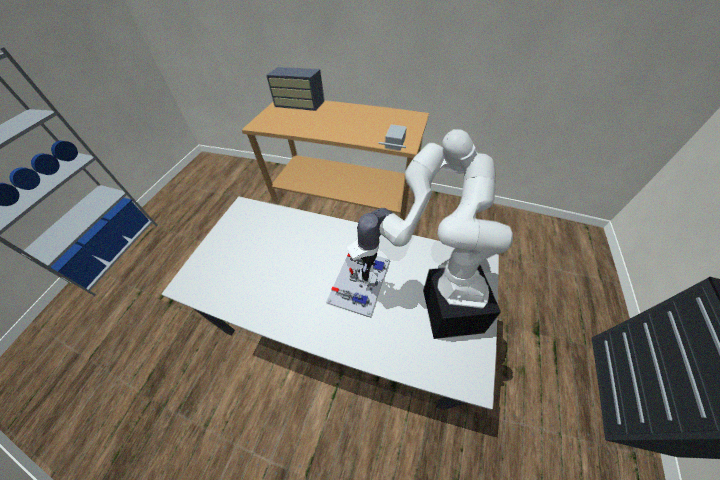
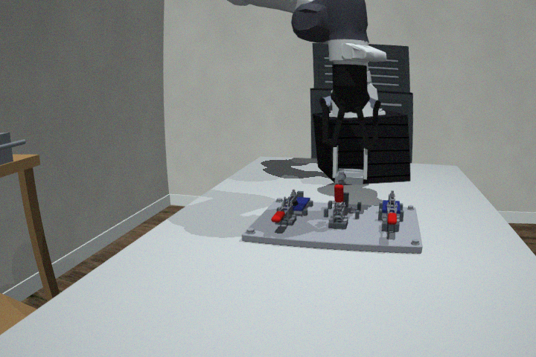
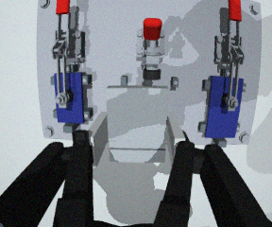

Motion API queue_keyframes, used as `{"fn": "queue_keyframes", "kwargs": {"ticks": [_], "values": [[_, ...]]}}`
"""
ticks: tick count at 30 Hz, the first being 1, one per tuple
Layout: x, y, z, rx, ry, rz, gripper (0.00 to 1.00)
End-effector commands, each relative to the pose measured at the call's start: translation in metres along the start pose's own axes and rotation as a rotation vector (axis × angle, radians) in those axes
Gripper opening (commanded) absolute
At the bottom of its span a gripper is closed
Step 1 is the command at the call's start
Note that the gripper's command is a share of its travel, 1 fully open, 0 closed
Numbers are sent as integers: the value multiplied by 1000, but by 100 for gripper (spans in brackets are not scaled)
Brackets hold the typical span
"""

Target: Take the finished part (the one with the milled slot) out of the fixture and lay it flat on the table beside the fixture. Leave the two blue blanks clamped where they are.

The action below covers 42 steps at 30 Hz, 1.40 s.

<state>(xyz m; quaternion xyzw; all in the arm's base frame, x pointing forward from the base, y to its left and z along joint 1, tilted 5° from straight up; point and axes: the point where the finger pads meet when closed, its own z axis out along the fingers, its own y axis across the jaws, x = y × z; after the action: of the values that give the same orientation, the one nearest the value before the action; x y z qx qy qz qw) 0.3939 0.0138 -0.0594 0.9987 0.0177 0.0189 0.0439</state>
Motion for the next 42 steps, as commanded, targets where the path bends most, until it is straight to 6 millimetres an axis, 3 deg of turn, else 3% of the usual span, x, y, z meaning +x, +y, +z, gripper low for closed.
{"fn": "queue_keyframes", "kwargs": {"ticks": [1, 8, 22, 24, 39, 42], "values": [[0, -7, 0, 0, -1, 16, 0], [1, -21, -1, 0, -1, 16, 0], [2, -76, -1, 0, -1, 16, 0], [2, -76, -1, 0, -1, 16, 0], [4, -150, -2, 0, -1, 16, 0], [4, -154, -2, 0, -1, 16, 0]]}}
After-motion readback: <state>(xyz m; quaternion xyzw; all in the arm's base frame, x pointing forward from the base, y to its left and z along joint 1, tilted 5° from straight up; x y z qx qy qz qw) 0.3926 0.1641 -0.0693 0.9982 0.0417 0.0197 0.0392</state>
